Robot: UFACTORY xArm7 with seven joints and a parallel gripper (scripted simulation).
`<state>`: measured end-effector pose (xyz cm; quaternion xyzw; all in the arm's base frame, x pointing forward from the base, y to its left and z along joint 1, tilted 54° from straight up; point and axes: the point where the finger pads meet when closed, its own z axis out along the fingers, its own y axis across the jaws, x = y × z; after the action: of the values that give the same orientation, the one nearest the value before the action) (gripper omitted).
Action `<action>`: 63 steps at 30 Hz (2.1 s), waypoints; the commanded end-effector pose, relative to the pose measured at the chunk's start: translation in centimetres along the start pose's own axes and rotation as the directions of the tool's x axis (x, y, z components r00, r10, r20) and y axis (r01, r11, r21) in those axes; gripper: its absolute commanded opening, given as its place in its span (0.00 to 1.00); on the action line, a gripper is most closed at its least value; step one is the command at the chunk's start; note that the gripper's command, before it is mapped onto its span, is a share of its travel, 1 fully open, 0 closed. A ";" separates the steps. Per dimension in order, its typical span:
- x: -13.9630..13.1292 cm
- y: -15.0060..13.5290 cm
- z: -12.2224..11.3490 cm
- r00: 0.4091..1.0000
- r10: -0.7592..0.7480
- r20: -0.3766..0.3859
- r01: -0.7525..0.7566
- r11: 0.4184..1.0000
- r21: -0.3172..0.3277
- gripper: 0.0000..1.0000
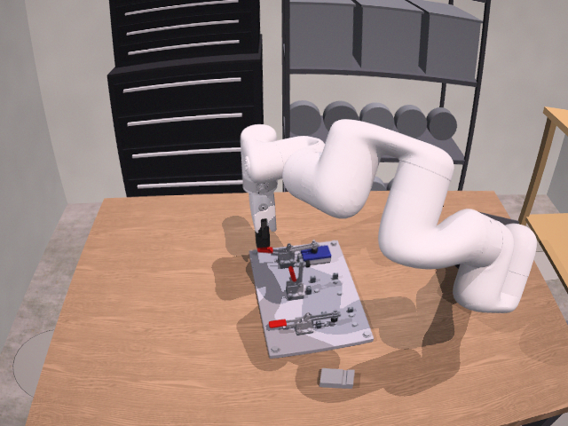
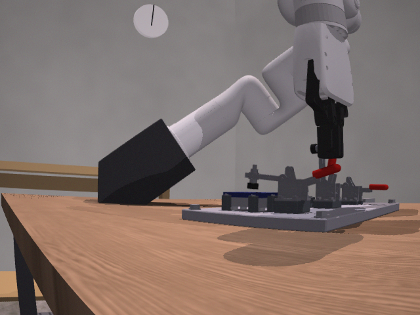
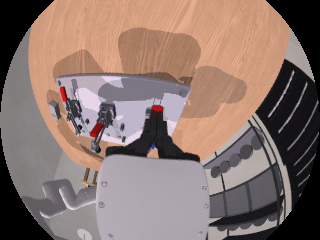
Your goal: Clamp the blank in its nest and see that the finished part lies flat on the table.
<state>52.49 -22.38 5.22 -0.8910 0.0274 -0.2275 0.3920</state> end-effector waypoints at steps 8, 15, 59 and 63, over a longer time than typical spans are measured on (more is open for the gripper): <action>0.1 0.2 -0.7 1.000 0.001 -0.003 -0.001 1.000 -0.005 0.00; 0.1 0.2 -0.8 1.000 0.001 -0.003 -0.001 1.000 -0.005 0.00; 0.1 0.3 -0.1 1.000 0.001 -0.003 -0.001 1.000 -0.005 0.00; 0.1 0.3 -0.1 1.000 0.001 -0.003 -0.001 1.000 -0.005 0.00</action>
<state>52.66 -22.33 4.99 -0.8910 0.0276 -0.2274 0.3920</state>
